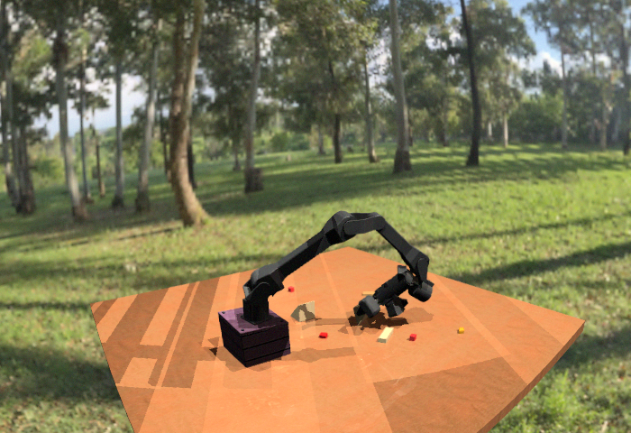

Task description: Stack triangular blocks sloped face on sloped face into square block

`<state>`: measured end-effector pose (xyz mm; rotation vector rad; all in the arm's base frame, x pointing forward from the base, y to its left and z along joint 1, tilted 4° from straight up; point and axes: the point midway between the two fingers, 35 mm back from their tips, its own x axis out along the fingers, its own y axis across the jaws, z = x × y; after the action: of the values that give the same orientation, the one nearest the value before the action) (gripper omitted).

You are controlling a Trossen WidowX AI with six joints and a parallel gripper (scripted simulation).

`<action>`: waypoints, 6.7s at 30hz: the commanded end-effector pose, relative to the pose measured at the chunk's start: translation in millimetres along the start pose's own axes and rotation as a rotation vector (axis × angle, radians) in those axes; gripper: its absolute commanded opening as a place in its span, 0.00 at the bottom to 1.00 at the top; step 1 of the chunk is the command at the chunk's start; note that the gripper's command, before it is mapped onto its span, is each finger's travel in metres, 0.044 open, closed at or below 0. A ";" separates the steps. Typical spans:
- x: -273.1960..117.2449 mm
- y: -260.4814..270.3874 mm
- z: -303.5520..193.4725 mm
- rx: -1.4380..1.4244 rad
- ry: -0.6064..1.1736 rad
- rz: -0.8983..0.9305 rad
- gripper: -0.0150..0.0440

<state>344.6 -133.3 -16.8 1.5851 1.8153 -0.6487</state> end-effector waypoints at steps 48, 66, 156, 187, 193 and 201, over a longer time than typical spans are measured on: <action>-109.7 -1.0 19.5 -0.065 -0.269 0.036 1.00; -44.5 3.0 39.5 -0.031 -0.231 0.016 1.00; -68.2 0.1 -32.1 0.166 -0.547 -0.045 0.25; -49.1 12.1 -70.7 0.412 -0.962 0.152 0.25; -31.0 16.2 -93.1 0.365 -0.942 0.130 0.25; -10.1 19.1 -119.5 0.328 -0.924 0.111 0.25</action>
<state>351.6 -63.2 73.7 1.2291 0.9360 -1.3903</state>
